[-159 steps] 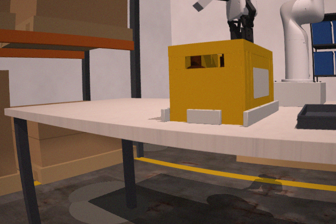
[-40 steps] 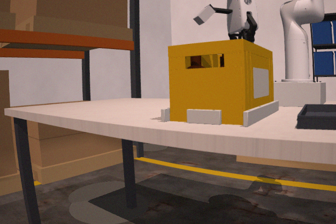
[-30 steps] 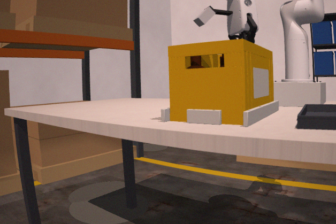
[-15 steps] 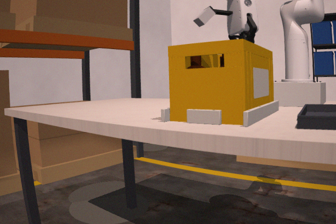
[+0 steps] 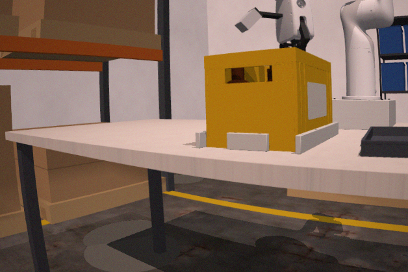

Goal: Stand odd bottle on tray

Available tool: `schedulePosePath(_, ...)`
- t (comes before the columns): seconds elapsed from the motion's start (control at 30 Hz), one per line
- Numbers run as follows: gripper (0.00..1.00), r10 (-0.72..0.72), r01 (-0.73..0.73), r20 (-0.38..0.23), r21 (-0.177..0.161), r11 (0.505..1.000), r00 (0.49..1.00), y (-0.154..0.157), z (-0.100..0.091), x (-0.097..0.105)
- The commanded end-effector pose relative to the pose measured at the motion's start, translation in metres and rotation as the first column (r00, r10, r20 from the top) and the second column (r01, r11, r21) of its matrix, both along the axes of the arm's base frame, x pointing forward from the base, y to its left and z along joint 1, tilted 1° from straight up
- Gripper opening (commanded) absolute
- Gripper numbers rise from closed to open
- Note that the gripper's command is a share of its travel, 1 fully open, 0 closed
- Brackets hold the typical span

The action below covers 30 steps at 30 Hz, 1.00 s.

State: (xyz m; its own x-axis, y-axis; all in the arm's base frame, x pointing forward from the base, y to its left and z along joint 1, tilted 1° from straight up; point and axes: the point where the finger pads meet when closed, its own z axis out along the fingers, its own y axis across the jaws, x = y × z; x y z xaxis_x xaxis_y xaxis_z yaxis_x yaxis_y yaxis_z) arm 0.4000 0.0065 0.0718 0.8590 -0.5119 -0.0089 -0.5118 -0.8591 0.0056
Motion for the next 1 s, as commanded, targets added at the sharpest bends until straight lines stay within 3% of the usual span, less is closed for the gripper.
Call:
schedulePosePath(0.0, 0.0, 0.0, 0.0, 0.004, 0.0, 1.0, 1.0, 0.0, 0.0013, 0.0015)
schedulePosePath(0.93, 0.0, 0.0, 0.0, 0.004, 0.0, 1.0, 1.0, 0.0, 0.0013, 0.0015)
schedulePosePath(0.97, 0.65, 0.0, 0.0, 0.004, 0.0, 1.0, 1.0, 0.0, 0.0013, 0.0015)
